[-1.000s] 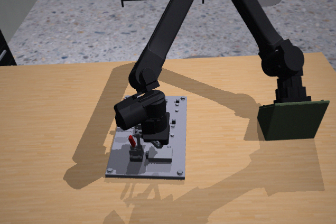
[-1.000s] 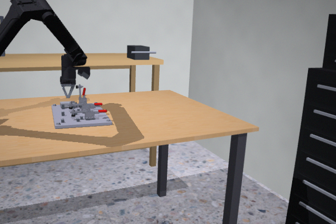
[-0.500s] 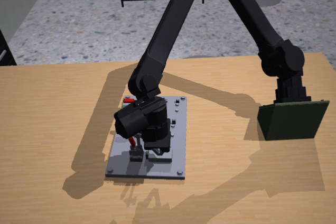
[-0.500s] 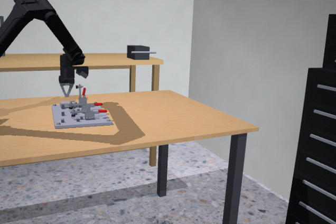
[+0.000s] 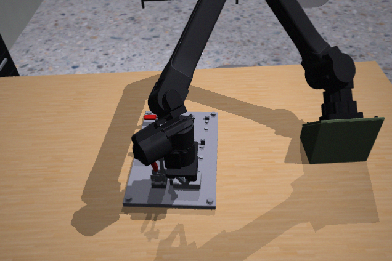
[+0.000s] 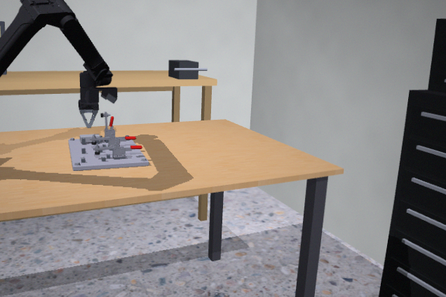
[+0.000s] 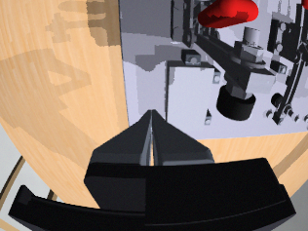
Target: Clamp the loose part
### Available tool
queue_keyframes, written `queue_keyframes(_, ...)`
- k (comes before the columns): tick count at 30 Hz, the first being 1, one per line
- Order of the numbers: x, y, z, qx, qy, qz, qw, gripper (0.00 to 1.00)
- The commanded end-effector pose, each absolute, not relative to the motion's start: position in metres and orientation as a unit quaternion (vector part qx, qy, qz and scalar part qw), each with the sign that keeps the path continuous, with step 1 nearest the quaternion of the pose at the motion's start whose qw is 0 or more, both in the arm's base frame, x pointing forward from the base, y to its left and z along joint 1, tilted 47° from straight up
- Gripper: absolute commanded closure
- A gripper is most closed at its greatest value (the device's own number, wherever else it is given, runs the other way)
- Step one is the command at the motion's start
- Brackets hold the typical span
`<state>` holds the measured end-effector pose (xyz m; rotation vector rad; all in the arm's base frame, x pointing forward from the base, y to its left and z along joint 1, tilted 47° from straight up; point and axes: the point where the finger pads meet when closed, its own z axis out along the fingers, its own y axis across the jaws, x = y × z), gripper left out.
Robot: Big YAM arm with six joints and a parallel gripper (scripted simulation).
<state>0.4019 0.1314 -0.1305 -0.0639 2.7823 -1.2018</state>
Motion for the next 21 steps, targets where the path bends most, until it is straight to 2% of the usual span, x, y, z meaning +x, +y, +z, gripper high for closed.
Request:
queue_keyframes(1, 0.408, 0.136, -0.127, -0.017, 0.917, -0.394, 0.058, 1.0)
queue_keyframes(21, 0.41, 0.109, -0.154, -0.022, 0.917, -0.394, 0.058, 1.0)
